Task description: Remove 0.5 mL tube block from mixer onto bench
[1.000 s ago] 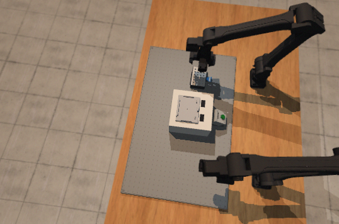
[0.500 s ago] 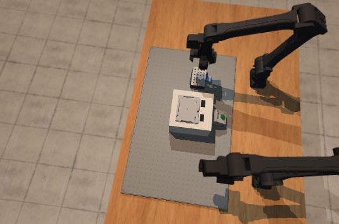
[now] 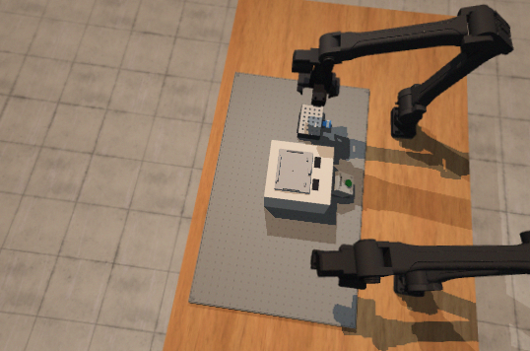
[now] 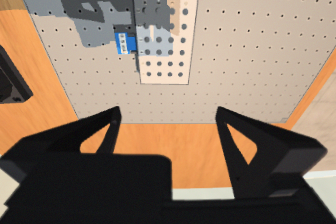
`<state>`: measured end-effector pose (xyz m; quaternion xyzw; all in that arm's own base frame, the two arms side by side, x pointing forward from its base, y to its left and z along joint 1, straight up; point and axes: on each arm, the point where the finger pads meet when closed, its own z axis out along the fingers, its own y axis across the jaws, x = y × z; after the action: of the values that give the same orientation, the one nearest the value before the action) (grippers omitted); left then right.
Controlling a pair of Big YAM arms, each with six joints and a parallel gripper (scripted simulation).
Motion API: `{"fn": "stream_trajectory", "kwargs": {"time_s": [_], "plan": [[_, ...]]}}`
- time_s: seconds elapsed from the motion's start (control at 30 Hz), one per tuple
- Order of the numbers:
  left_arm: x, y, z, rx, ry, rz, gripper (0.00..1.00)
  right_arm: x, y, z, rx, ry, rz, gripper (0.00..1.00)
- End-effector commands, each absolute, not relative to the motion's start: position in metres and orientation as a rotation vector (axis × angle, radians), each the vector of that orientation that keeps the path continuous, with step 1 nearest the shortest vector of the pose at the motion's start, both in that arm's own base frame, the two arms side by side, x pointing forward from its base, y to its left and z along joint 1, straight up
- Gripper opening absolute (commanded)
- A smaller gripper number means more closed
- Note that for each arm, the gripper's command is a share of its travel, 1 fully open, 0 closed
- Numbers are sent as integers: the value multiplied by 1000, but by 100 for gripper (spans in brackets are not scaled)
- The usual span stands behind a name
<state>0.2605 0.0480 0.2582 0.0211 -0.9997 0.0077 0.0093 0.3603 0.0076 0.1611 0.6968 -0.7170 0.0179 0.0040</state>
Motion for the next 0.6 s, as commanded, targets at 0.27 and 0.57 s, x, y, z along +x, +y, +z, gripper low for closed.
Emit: {"fn": "stream_trajectory", "kwargs": {"time_s": [0.27, 0.57], "plan": [[272, 54, 279, 93, -3188, 5, 0, 375, 14, 193, 2207, -2258, 89, 100], [274, 54, 282, 92, -3196, 3, 0, 372, 13, 218, 2220, -2274, 121, 100]]}}
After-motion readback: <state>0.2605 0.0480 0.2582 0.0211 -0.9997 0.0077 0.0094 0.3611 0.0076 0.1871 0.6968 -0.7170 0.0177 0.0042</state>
